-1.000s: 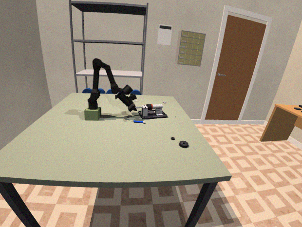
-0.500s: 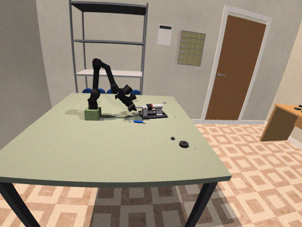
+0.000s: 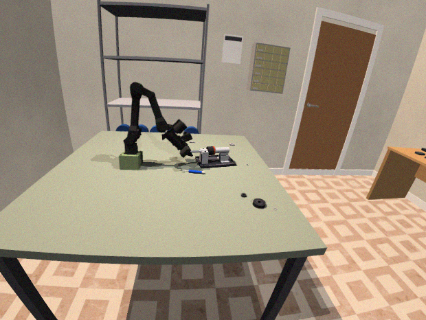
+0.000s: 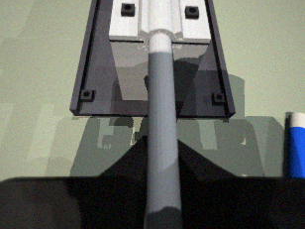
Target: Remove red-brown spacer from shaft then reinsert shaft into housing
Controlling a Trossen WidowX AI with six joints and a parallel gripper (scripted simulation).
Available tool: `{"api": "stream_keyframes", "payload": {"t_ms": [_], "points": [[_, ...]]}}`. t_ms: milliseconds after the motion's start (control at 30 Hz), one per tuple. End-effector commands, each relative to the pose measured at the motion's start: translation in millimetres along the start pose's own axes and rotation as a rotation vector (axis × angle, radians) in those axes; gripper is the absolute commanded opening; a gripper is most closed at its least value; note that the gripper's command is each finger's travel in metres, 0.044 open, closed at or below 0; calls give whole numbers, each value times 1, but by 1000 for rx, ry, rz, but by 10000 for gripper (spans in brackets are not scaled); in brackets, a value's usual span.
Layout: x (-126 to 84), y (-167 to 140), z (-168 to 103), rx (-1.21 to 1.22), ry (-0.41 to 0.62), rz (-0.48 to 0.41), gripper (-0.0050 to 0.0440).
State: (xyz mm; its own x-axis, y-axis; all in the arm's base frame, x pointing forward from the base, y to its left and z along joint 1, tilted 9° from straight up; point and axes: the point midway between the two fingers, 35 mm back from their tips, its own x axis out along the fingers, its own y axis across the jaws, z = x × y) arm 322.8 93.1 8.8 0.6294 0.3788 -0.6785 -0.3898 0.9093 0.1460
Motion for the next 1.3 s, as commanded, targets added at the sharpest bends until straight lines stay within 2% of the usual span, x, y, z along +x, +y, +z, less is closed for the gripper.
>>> {"api": "stream_keyframes", "payload": {"t_ms": [0, 1267], "points": [[-5, 0, 8, -11, -29, 0, -50], [-7, 0, 5, -11, -29, 0, -50]]}}
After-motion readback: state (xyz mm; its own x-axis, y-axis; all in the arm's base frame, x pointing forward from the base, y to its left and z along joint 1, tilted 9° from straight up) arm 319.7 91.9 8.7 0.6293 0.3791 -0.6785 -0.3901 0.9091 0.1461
